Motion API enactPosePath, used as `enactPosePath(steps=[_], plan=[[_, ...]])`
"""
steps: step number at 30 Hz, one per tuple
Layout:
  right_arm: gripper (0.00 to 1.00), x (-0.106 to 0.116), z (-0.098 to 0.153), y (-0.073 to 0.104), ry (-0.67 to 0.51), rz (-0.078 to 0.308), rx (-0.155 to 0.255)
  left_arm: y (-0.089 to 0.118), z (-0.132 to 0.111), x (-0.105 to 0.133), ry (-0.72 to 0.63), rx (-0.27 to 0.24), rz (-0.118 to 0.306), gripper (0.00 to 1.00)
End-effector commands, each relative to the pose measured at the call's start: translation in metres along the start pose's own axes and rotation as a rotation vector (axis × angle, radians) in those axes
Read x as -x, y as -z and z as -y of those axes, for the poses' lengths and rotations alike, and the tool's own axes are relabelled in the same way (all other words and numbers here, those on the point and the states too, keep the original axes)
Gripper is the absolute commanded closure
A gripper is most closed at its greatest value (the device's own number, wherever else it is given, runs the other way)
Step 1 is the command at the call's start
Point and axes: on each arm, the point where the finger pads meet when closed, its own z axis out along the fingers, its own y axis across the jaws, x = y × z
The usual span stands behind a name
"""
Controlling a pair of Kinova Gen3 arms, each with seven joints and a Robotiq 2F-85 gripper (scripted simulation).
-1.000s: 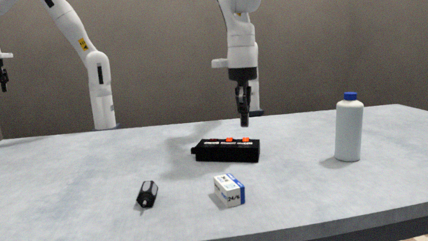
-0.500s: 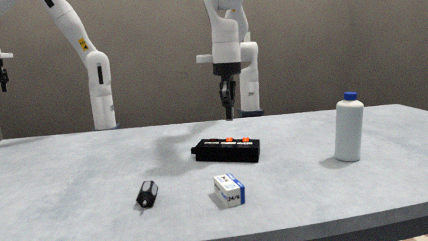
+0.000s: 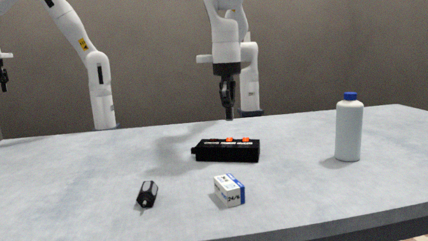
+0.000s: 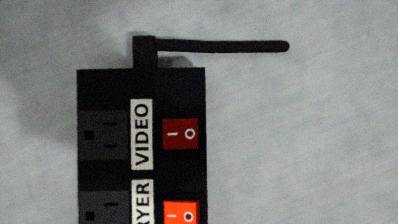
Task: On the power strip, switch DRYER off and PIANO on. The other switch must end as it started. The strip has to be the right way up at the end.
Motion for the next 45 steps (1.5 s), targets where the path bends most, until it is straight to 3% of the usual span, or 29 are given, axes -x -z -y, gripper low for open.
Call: enactPosePath(steps=[1,45], plan=[[0.002,0.0,0.0,0.001,0.0,0.002,0.0,0.001,0.001,0.0,0.0,-0.003,0.0,0.903],[0.002,0.0,0.0,0.001,0.0,0.002,0.0,-0.038,0.001,-0.002,0.0,-0.004,0.001,0.903]])
